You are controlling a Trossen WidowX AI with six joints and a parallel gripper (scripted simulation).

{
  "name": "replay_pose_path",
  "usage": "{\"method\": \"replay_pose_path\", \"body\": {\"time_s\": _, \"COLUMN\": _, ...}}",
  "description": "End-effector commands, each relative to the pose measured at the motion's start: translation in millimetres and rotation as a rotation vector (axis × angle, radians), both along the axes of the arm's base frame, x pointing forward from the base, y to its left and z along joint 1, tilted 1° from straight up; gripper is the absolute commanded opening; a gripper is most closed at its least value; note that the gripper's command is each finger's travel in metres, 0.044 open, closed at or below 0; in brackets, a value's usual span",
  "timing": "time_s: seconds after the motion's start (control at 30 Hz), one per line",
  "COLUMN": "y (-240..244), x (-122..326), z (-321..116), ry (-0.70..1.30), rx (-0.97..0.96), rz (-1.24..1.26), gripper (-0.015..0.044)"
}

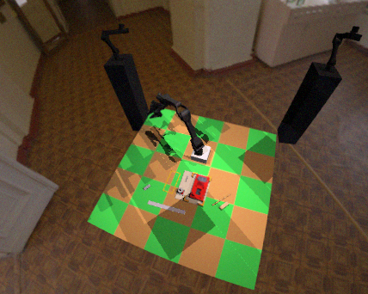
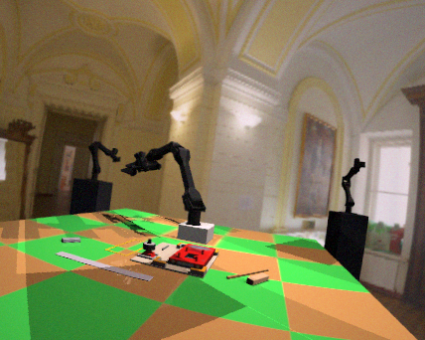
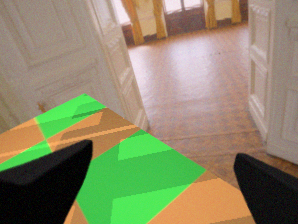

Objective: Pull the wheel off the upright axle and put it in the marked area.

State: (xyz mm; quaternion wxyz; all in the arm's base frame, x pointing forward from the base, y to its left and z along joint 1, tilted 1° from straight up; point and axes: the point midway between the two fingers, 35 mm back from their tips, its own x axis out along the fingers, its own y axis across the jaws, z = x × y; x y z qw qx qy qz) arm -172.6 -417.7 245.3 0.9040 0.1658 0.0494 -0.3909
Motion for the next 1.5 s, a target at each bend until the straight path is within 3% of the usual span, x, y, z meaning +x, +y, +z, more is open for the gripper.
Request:
{"method": "replay_pose_path", "body": {"time_s": 0.0, "y": -1, "x": 3, "z": -1, "ry": -0.003, "rx": 0.009, "rz": 0.004, "gripper": 0.0374}}
{"method": "replay_pose_path", "body": {"time_s": 0.1, "y": -13, "x": 39, "z": -11, "ry": -0.037, "rx": 0.132, "rz": 0.05, "gripper": 0.03}}
{"method": "replay_pose_path", "body": {"time_s": 0.33, "y": -28, "x": 151, "z": -40, "ry": -0.072, "rx": 0.492, "rz": 0.148, "gripper": 0.03}}
{"method": "replay_pose_path", "body": {"time_s": 0.63, "y": -8, "x": 274, "z": -68, "ry": -0.003, "rx": 0.859, "rz": 0.168, "gripper": 0.03}}
{"method": "replay_pose_path", "body": {"time_s": 0.87, "y": 45, "x": 378, "z": -89, "ry": 0.115, "rx": 1.129, "rz": 0.126, "gripper": 0.03}}
{"method": "replay_pose_path", "body": {"time_s": 1.1, "y": 117, "x": 454, "z": -116, "ry": 0.295, "rx": 1.326, "rz": -0.028, "gripper": 0.03}}
{"method": "replay_pose_path", "body": {"time_s": 1.47, "y": 253, "x": 522, "z": -147, "ry": 0.532, "rx": 1.349, "rz": -0.377, "gripper": 0.03}}
